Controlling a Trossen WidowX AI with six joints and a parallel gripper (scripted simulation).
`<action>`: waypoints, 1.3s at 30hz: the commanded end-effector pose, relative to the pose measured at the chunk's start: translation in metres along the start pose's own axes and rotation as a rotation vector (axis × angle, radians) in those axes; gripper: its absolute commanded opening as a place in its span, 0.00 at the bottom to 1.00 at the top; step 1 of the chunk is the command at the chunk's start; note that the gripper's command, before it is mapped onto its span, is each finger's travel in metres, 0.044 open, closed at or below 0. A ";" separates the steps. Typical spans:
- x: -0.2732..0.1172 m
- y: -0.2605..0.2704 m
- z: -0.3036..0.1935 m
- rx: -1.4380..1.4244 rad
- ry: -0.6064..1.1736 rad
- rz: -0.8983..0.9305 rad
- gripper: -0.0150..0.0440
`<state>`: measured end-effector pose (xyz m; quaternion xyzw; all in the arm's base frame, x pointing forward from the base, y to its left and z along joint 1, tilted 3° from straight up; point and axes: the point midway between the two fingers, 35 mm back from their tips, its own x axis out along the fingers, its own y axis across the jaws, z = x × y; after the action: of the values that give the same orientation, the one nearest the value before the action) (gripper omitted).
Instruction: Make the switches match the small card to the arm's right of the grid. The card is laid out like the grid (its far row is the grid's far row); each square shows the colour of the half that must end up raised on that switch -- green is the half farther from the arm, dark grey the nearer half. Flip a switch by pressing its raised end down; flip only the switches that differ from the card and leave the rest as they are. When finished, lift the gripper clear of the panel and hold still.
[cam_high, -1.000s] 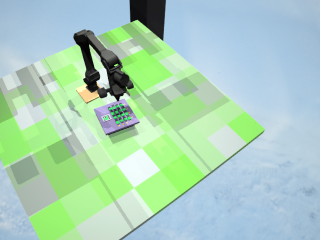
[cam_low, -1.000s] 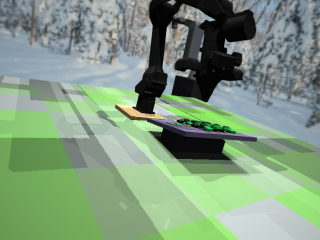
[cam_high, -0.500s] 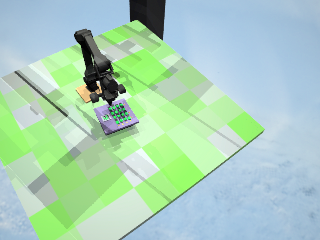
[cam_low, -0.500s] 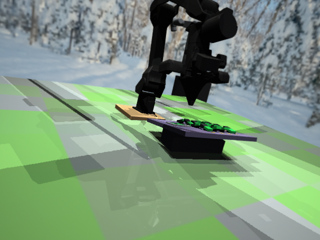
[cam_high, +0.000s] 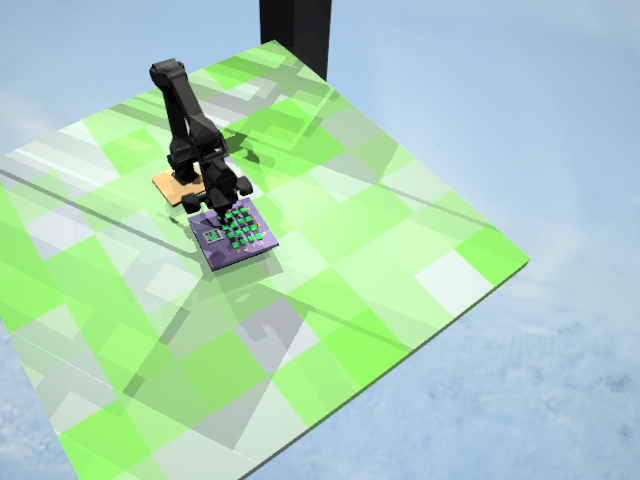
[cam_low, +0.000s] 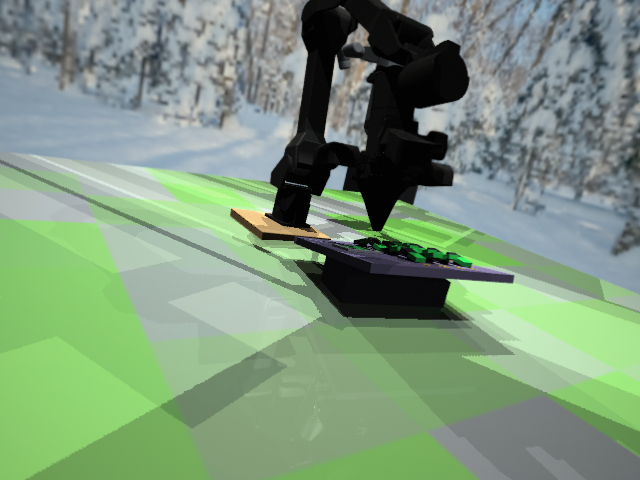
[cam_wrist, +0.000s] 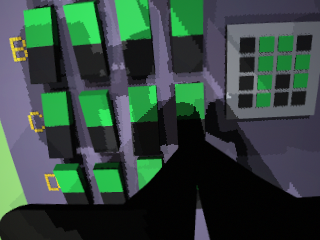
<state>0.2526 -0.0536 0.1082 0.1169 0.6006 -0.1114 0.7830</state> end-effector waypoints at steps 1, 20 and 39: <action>0.007 0.000 -0.002 -0.002 0.006 0.002 0.25; 0.011 0.000 -0.002 -0.002 0.006 0.002 0.25; 0.013 0.000 -0.002 -0.002 0.006 0.002 0.25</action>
<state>0.2541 -0.0536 0.0955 0.1167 0.6033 -0.1108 0.7811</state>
